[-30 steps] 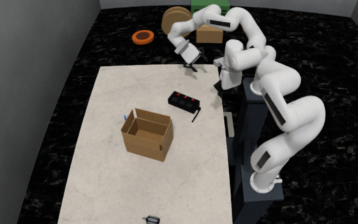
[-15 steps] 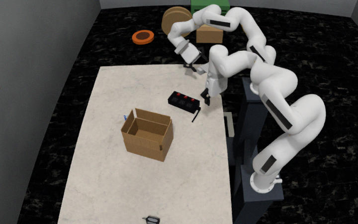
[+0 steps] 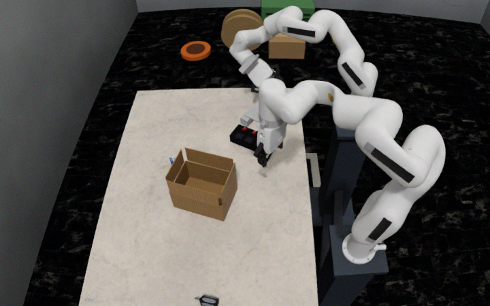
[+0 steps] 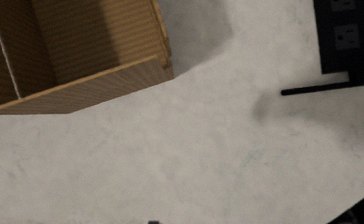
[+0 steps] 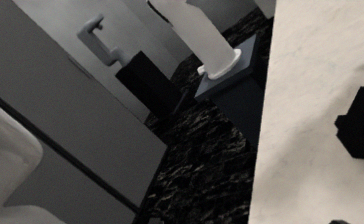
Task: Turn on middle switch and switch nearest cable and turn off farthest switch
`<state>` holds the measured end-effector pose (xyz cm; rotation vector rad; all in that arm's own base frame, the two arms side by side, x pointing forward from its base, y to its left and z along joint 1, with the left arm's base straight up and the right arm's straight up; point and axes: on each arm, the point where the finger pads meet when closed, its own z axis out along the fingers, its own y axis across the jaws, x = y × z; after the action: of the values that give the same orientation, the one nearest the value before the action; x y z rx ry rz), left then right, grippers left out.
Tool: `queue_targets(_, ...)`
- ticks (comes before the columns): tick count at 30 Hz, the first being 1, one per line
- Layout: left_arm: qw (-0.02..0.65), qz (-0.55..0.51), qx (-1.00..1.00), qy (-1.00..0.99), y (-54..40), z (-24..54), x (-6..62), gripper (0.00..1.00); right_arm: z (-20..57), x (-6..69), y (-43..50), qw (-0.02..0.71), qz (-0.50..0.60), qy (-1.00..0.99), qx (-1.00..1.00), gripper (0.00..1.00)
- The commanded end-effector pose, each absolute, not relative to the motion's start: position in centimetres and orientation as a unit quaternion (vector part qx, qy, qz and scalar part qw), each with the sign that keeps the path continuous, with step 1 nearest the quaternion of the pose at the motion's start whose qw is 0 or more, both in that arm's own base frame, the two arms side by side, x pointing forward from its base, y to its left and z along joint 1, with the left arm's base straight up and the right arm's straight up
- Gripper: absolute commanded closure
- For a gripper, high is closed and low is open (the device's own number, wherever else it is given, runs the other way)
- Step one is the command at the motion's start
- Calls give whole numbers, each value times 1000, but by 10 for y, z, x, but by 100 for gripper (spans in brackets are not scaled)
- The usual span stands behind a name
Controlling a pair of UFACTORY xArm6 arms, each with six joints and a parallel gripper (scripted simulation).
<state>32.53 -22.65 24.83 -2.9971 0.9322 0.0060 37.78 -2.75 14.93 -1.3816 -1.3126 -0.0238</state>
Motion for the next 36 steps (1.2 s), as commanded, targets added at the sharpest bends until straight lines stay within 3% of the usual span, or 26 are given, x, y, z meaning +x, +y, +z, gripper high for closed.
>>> queue_targets(1,0,0,-970,244,-189,250,352,0,151,379,-28,577,-11,-563,-591,0)
queue_targets(19,0,0,-1000,12,-9,250,400,0,151,379,-28,577,-11,-563,-591,0)
queue_targets(36,0,0,-976,-219,171,250,362,0,151,379,-28,577,-11,-563,-591,0)
